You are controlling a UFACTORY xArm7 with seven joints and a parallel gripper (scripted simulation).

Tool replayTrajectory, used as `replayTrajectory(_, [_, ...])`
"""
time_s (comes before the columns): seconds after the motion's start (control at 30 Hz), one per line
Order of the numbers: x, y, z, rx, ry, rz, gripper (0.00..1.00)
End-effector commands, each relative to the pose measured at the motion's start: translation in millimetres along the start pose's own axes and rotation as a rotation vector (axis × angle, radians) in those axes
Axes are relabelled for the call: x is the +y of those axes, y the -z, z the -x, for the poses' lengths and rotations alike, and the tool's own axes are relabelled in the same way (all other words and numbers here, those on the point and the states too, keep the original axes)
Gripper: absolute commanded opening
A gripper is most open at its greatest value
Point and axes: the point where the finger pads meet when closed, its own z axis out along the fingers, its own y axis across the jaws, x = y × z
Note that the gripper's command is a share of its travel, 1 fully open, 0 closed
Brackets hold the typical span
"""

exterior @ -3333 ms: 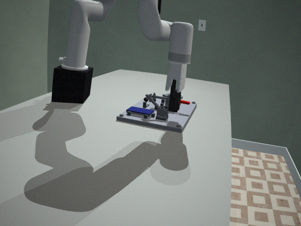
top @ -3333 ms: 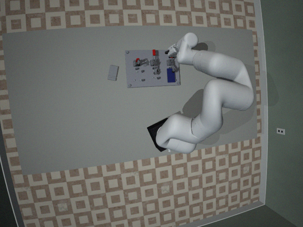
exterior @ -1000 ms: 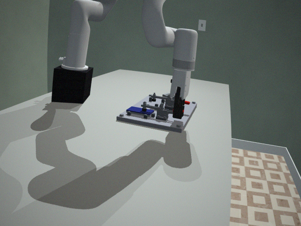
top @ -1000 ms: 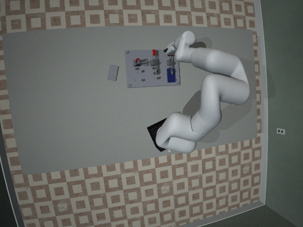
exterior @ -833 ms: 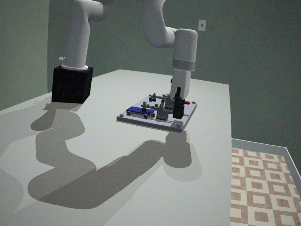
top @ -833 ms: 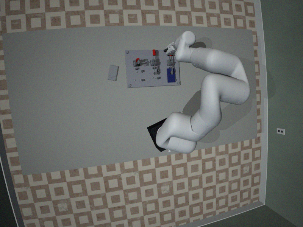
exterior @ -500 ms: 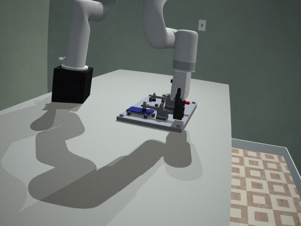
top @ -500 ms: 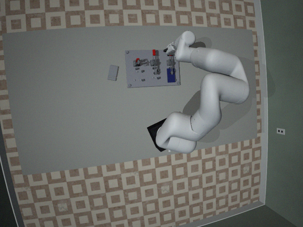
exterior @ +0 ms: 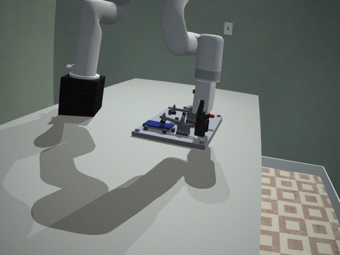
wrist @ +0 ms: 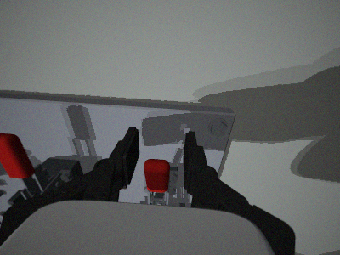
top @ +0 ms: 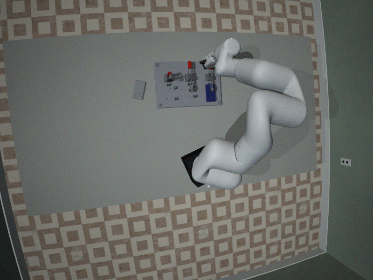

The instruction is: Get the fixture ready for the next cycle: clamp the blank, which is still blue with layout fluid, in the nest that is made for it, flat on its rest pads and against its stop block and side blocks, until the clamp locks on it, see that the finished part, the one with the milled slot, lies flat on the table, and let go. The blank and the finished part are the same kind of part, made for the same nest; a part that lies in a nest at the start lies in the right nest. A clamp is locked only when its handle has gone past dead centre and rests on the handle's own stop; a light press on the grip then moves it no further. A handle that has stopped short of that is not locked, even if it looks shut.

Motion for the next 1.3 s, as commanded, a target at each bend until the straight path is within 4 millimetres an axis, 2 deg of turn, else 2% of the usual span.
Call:
replayTrajectory(0.0, [0.3, 1.3, -1.7, 0.004, 0.000, 0.001, 0.47])
replayTrajectory(0.7, [0.3, 3.1, -1.7, 0.004, 0.000, 0.001, 0.47])
replayTrajectory(0.83, [0.3, 16.0, -1.6, 0.004, 0.000, 0.001, 0.47])
replayTrajectory(0.9, [0.3, 16.0, -1.6, 0.004, 0.000, 0.001, 0.47])
replayTrajectory(1.13, [0.3, 47.4, -1.5, 0.004, 0.000, 0.001, 0.47])
replayTrajectory(1.27, [0.3, 51.3, -1.5, 0.004, 0.000, 0.001, 0.47])
